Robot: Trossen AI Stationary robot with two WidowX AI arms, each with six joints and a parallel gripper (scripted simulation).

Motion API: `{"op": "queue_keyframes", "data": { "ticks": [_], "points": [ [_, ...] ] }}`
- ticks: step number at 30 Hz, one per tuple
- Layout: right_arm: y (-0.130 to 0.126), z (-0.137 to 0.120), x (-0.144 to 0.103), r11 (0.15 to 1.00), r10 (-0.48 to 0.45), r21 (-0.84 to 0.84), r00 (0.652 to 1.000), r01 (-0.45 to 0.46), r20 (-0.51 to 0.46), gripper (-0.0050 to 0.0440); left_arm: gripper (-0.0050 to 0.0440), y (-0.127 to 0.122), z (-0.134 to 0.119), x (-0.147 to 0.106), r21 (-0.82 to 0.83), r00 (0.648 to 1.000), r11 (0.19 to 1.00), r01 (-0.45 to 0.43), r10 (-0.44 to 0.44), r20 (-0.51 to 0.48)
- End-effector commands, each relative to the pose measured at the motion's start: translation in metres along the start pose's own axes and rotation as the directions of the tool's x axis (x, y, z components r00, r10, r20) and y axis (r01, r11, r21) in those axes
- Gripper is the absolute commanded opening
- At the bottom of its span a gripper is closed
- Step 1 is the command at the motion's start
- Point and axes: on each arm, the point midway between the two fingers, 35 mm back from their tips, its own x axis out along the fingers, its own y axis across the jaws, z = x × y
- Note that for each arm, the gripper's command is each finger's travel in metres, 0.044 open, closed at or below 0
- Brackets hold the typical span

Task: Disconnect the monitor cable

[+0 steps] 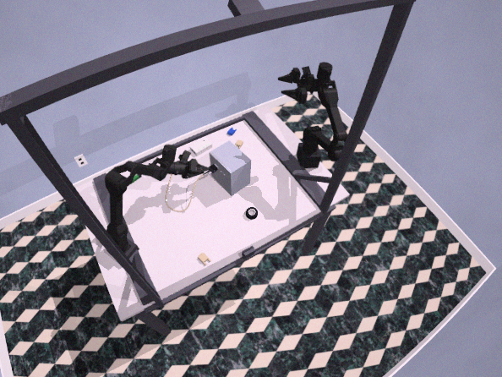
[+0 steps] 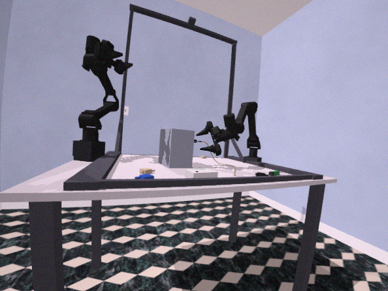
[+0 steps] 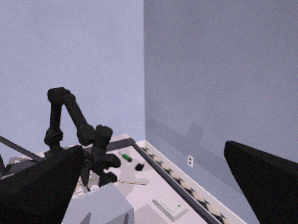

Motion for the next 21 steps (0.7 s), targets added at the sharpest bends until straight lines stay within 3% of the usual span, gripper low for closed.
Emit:
{"op": "queue_keyframes", "data": {
  "ticks": [1, 2, 4, 17, 21],
  "points": [
    [0.0013, 0.0027, -0.0003, 1.0, 0.003, -0.004, 1.0, -0.003, 0.001, 0.044, 0.0344, -0.0127, 0.0097, -0.0033, 0.045, 1.0, 0.999, 0.008, -0.008, 0.018],
    [0.0013, 0.0027, -0.0003, 1.0, 0.003, -0.004, 1.0, -0.003, 0.001, 0.044, 0.032, -0.0127, 0.0097, -0.0033, 0.045, 1.0, 0.999, 0.008, -0.008, 0.018],
    [0.0013, 0.0027, -0.0003, 1.0, 0.003, -0.004, 1.0, -0.003, 0.001, 0.044, 0.032, -0.0127, 0.0097, -0.0033, 0.045, 1.0, 0.999, 0.008, -0.008, 0.018],
    [0.0013, 0.0027, -0.0003, 1.0, 0.003, -0.004, 1.0, -0.003, 0.001, 0.044, 0.0008, -0.0127, 0.0097, -0.0033, 0.045, 1.0, 0.999, 0.008, -0.008, 0.018],
    [0.0013, 0.0027, -0.0003, 1.0, 0.003, -0.004, 1.0, -0.003, 0.001, 0.044, 0.0, -0.0127, 0.0097, -0.0033, 0.045, 1.0, 0.999, 0.008, -0.008, 0.018]
  ]
}}
